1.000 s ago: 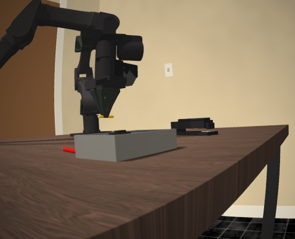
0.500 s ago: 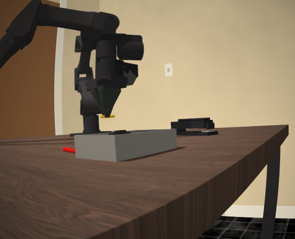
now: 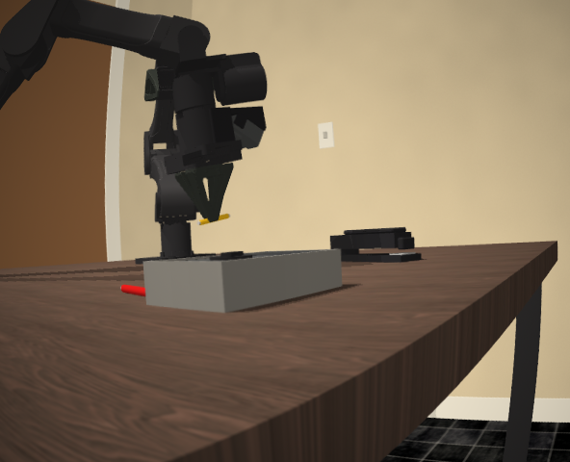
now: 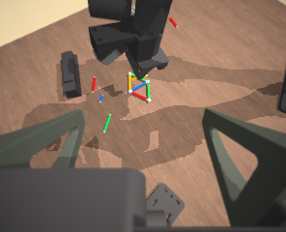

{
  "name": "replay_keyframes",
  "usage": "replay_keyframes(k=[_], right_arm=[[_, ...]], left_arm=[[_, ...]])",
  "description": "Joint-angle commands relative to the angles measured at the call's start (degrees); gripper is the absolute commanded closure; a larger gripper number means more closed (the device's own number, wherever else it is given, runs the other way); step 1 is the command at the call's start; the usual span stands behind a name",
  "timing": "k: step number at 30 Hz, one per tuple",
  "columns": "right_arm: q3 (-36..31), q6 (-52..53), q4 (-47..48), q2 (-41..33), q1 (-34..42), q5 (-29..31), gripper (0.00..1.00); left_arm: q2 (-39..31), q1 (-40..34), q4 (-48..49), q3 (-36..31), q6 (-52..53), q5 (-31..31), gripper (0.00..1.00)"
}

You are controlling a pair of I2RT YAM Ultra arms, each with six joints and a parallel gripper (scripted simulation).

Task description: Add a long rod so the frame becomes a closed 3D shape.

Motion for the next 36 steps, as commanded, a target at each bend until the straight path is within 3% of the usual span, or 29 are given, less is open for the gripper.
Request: replay_keyframes(k=[1, 5, 8, 16, 25, 36], right_arm=[[-5.7, 4.7, 10.4, -5.7, -1.4, -4.0, 1.0], [-12.9, 6.2, 15.4, -9.4, -1.5, -4.3, 1.0], [-13.6, 6.9, 17.1, -9.8, -1.5, -4.9, 1.0], [-28.7, 11.8, 28.2, -17.6, -3.2, -7.3, 1.0], [-33.3, 14.5, 34.2, -19.9, -3.4, -8.1, 1.0], [-44.6, 21.7, 48.6, -24.9, -4.0, -9.7, 1.0]], left_arm=[[0.3, 0.5, 0.2, 1.2, 0.2, 0.4, 0.0], [0.3, 0.5, 0.2, 1.2, 0.2, 0.4, 0.0], [0.3, 0.5, 0.2, 1.2, 0.2, 0.4, 0.0], [0.3, 0.5, 0.2, 1.2, 0.2, 0.4, 0.0], [0.3, 0.5, 0.2, 1.2, 0.2, 0.4, 0.0], [0.3, 0.5, 0.2, 1.2, 0.2, 0.4, 0.0]])
